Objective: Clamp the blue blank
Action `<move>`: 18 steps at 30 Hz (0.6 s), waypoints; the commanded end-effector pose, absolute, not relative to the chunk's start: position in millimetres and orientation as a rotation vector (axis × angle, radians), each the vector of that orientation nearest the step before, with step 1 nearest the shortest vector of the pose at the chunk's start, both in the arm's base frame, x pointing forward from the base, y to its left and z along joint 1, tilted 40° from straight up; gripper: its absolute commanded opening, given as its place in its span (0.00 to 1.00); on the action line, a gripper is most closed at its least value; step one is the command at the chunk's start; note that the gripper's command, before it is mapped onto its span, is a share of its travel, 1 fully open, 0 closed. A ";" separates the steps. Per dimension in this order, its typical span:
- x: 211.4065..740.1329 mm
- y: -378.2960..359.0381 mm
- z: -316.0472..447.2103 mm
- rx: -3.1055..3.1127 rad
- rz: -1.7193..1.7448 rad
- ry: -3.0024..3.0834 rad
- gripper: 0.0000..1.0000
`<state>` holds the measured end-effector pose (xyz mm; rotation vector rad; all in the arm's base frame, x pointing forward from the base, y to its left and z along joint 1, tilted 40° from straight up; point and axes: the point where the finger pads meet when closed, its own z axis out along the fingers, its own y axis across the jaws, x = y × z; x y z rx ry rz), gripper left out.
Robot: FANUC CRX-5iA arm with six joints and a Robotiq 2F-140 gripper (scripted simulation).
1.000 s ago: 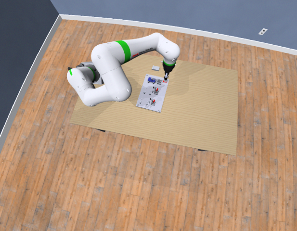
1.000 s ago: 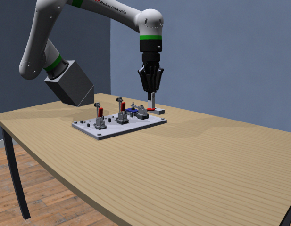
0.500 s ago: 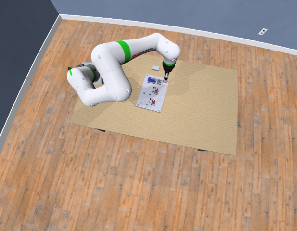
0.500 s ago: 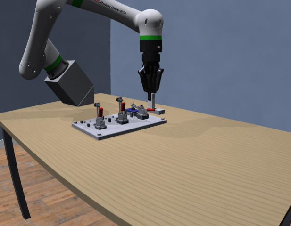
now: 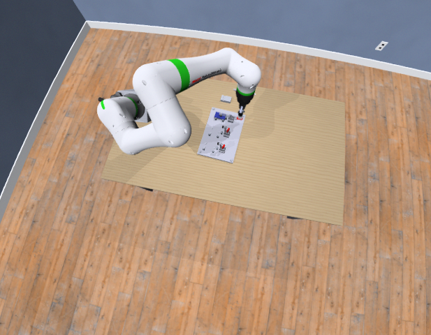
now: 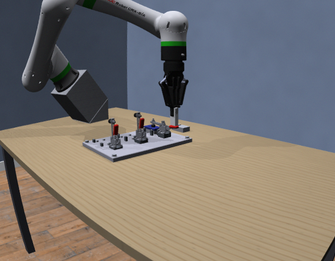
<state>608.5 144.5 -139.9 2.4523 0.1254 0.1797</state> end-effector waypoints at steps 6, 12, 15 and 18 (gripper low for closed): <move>608.9 143.7 -141.2 2.453 0.180 0.126 0.00; 608.9 143.7 -141.2 2.453 0.180 0.126 0.00; 608.9 143.7 -141.2 2.453 0.180 0.126 0.00; 609.0 143.3 -141.7 2.453 0.180 0.126 0.00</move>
